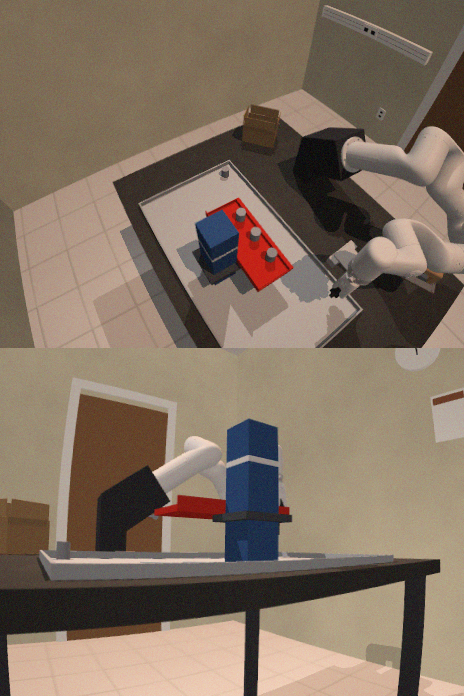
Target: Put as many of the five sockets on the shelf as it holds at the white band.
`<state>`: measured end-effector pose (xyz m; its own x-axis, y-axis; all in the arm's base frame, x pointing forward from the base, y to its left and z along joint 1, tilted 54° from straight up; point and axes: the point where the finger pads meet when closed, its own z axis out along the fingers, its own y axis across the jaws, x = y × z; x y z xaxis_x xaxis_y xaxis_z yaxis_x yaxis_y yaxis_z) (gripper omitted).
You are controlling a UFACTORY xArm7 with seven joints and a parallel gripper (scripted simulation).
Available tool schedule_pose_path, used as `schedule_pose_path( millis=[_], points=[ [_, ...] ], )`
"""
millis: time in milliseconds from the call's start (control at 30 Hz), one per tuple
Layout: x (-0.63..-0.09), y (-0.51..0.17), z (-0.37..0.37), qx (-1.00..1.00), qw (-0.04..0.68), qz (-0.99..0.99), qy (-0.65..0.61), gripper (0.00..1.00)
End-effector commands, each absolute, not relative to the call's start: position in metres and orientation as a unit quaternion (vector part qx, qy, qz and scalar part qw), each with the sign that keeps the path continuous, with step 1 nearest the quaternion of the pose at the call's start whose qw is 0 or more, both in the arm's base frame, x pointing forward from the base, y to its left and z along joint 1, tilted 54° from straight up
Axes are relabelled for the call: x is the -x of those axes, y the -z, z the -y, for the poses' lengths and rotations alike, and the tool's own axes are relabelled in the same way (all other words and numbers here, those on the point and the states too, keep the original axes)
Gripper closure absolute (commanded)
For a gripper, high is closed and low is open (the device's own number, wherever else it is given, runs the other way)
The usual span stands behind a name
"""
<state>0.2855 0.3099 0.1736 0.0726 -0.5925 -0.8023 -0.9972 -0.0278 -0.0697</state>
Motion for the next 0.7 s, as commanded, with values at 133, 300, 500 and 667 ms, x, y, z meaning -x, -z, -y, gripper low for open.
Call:
schedule_pose_path(
  millis=[133, 300, 500, 667],
  points=[
    [-0.286, -0.167, -0.321, 0.650, 0.337, -0.611, -0.301, 1.00],
    [-0.287, -0.159, -0.331, 0.650, 0.337, -0.611, -0.301, 1.00],
    [-0.287, -0.158, -0.333, 0.650, 0.337, -0.611, -0.301, 1.00],
    [-0.287, -0.158, -0.334, 0.650, 0.337, -0.611, -0.301, 1.00]
  ],
)
